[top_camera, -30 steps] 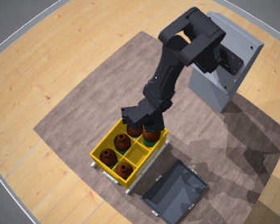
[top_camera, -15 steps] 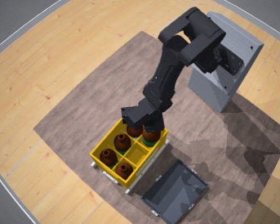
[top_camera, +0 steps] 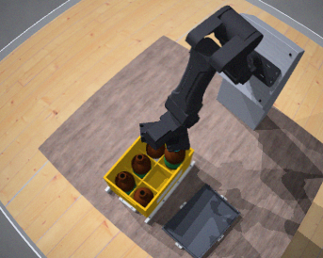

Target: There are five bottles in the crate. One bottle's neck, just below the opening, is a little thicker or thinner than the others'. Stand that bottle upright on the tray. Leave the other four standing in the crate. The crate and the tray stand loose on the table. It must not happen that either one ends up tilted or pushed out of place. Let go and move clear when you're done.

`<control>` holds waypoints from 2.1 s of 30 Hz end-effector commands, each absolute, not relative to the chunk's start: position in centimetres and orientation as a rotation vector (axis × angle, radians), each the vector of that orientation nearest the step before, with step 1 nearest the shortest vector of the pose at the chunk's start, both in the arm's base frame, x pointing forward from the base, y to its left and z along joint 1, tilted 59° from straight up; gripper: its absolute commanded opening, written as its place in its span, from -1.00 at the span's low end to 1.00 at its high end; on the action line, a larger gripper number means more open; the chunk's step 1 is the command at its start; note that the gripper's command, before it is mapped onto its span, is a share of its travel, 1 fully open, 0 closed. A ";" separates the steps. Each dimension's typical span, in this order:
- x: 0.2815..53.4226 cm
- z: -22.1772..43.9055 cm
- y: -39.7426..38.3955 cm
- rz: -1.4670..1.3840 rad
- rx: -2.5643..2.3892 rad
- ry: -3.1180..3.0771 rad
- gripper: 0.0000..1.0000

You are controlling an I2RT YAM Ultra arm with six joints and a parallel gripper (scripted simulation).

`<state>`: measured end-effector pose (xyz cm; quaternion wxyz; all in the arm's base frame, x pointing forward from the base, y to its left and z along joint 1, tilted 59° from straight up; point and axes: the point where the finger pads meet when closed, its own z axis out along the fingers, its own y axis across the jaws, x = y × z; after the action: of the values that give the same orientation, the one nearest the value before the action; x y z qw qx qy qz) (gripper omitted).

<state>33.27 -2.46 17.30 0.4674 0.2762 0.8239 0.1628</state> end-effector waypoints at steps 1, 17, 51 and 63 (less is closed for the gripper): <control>33.0 19.1 -3.1 0.388 0.673 1.983 -1.00; 31.5 20.0 -3.0 0.391 0.671 1.984 -1.00; 30.1 20.8 -3.0 0.387 0.673 1.983 -1.00; 30.1 20.8 -3.0 0.387 0.673 1.983 -1.00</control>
<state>30.23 -2.60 18.65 0.4615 0.2796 0.8264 0.1607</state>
